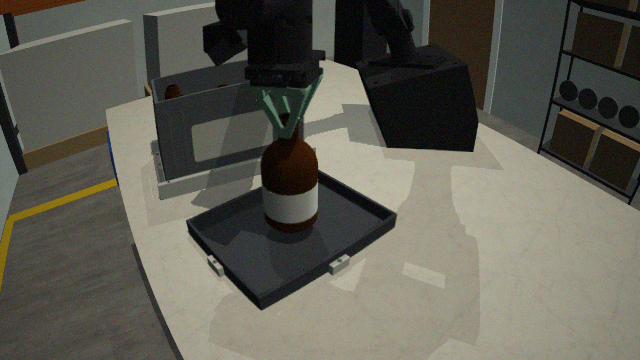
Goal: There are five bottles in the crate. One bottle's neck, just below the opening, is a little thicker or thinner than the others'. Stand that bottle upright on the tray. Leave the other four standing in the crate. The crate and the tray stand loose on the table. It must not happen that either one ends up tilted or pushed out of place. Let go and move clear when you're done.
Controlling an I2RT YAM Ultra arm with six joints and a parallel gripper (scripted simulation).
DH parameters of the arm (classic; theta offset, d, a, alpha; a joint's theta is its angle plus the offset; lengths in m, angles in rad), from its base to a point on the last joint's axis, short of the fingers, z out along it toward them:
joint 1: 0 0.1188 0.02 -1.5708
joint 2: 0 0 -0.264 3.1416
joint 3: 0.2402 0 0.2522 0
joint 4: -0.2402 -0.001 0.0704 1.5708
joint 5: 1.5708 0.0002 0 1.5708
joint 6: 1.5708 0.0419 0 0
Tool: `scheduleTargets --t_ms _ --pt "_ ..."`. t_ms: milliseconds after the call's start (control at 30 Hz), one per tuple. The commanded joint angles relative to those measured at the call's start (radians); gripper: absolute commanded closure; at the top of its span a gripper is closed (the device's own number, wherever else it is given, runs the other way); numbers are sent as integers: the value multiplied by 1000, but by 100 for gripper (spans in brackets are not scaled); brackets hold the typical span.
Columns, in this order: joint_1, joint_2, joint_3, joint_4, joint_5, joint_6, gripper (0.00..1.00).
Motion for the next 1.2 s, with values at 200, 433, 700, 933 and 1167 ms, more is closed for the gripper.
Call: scheduleTargets --t_ms 200,433,700,933,1167 --pt "10 -57 2 3 12 -4 100" --pt "10 -57 2 3 12 -4 100" --pt "9 -56 -5 9 12 -5 100" --pt "7 -55 -3 9 12 -6 100" --pt "5 -53 -7 13 11 -9 100"
